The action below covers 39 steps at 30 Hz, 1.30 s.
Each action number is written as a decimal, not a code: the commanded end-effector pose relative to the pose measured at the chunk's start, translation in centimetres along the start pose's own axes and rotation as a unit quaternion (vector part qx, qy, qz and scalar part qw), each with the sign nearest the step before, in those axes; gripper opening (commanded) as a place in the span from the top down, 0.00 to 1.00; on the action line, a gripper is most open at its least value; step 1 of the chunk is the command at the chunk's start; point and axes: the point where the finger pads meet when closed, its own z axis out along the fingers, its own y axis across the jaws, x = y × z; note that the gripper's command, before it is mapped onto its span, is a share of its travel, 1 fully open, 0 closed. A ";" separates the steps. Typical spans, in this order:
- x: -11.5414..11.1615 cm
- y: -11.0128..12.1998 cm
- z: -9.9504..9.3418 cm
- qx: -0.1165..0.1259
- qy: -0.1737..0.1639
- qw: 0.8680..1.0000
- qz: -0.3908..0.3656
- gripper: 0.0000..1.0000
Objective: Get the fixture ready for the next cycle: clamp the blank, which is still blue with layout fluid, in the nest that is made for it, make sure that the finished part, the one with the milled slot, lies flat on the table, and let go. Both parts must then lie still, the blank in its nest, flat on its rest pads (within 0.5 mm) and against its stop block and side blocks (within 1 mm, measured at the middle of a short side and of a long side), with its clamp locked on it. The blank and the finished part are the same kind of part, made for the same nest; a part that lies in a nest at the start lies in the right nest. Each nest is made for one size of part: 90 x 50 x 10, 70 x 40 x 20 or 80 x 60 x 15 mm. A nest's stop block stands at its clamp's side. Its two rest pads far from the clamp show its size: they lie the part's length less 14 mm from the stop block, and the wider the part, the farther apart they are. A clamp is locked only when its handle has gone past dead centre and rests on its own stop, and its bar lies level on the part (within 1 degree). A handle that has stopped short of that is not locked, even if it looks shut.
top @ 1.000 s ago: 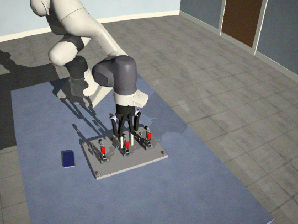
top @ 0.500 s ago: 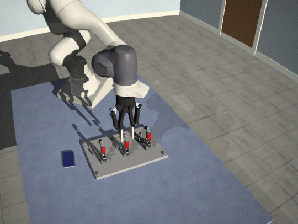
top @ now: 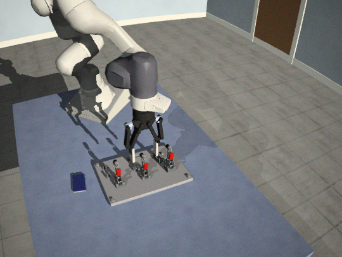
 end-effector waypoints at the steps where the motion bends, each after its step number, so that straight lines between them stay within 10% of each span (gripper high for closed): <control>1: -0.1 -0.1 0.1 0.000 -0.002 1.000 -0.004 0.42; 15: -0.5 -0.1 0.1 0.000 -0.002 1.000 -0.004 0.42; 39: -8.2 -0.1 0.1 0.000 -0.002 1.000 -0.004 0.42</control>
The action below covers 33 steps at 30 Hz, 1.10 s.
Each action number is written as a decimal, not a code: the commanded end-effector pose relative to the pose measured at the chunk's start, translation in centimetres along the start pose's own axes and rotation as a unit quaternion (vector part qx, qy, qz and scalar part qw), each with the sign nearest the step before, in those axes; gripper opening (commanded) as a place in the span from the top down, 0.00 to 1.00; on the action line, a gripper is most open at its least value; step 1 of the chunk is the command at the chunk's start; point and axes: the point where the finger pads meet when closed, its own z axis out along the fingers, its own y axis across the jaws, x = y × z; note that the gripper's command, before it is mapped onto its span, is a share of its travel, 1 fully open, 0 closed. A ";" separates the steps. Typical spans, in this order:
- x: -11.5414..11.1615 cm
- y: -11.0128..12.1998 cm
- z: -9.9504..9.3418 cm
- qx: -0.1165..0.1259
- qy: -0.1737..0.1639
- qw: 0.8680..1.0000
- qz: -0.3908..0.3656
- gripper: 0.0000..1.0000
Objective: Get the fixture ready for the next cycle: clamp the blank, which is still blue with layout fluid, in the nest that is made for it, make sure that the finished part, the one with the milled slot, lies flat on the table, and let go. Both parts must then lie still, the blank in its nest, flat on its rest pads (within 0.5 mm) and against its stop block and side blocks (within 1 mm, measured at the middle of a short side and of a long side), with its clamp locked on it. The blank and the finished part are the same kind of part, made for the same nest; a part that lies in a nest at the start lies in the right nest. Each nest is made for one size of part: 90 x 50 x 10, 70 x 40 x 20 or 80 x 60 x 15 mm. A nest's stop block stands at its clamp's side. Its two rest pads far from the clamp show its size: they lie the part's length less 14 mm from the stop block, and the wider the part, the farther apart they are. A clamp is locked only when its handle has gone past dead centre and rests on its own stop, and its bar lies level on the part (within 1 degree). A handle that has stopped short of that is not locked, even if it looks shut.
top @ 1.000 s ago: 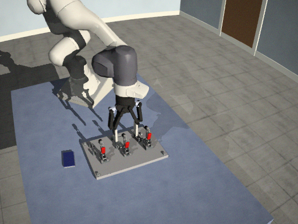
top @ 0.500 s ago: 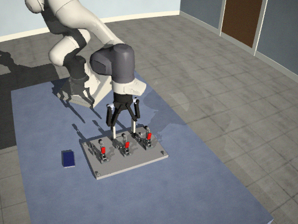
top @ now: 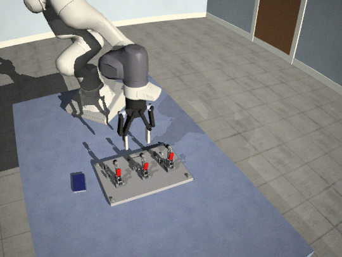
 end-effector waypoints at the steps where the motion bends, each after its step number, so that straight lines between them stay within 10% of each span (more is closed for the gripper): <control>1: 0.0 0.0 0.0 0.000 0.003 1.000 0.014 0.42; 33: 0.0 0.0 6.0 0.000 0.003 1.000 0.014 0.42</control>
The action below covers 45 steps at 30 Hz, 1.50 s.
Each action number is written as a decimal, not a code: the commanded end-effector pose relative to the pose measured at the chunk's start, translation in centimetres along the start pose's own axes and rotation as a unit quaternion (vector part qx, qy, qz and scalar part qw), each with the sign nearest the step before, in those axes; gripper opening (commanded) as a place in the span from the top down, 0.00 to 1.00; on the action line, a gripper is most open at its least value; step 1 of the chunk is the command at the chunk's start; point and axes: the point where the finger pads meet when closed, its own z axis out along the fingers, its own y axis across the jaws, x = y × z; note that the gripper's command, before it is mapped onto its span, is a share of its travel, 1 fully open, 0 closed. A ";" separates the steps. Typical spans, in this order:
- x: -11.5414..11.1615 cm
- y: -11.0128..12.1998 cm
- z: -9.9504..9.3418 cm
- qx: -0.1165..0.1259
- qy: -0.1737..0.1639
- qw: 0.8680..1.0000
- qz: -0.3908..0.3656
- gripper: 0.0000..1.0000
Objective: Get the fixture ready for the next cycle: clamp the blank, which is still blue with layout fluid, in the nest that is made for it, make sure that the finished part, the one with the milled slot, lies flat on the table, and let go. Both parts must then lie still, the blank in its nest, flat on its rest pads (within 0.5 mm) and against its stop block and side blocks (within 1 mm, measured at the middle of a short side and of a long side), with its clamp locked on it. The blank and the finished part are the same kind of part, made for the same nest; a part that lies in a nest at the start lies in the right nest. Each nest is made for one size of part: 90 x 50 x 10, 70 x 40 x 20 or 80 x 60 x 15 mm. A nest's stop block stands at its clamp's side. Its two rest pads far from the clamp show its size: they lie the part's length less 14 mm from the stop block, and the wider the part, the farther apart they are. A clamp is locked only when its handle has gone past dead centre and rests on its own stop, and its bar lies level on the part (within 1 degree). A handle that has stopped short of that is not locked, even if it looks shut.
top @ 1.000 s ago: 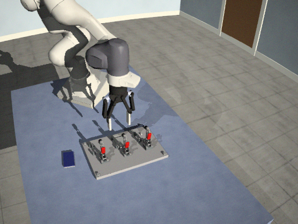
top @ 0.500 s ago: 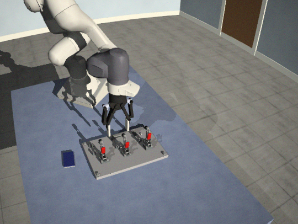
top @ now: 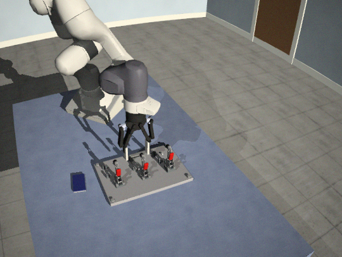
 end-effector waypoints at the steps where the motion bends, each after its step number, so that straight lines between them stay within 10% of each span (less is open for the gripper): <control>1: 0.2 -0.1 0.0 0.002 0.003 1.000 0.007 0.42; 45: 0.3 -0.2 2.8 0.002 0.003 1.000 0.007 0.42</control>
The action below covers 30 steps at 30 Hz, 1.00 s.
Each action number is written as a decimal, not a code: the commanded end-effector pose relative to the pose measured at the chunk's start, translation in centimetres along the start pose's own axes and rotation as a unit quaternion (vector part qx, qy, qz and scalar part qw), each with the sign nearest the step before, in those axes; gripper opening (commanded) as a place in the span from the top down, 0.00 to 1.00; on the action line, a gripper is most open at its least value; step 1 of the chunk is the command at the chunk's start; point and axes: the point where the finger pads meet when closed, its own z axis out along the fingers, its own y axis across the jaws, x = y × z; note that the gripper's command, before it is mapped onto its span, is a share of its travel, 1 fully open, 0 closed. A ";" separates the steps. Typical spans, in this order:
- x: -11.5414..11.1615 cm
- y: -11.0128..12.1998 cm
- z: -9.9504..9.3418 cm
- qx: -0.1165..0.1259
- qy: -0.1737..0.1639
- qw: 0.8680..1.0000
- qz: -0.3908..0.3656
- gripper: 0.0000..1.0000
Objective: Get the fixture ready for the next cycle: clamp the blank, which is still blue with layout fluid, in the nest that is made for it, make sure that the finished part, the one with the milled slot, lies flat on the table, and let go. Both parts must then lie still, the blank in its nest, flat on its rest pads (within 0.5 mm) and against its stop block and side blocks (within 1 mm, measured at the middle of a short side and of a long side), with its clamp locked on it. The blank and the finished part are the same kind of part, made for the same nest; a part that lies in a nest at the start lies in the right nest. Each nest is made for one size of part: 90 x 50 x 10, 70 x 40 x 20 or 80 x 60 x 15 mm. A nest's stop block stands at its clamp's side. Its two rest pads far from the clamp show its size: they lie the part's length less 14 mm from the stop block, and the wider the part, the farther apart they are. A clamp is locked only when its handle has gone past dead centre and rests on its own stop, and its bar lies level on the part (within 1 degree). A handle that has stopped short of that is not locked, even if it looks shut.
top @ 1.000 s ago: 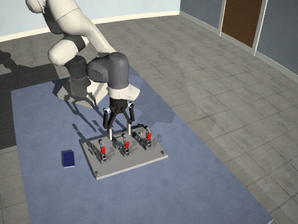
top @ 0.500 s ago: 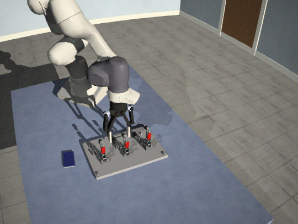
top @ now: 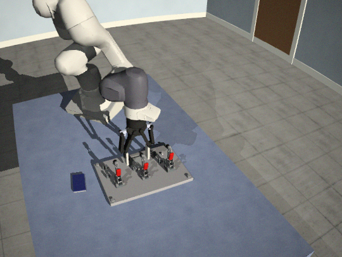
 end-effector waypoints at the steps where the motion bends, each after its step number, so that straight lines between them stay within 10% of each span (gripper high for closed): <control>1: 0.2 0.0 0.0 0.002 0.003 1.000 0.006 0.42; 8: 0.2 0.0 0.0 0.002 0.003 1.000 0.006 0.42; 9: 0.2 0.0 0.0 0.002 0.003 1.000 0.006 1.00; 30: 0.2 0.0 0.0 0.002 0.003 1.000 0.006 1.00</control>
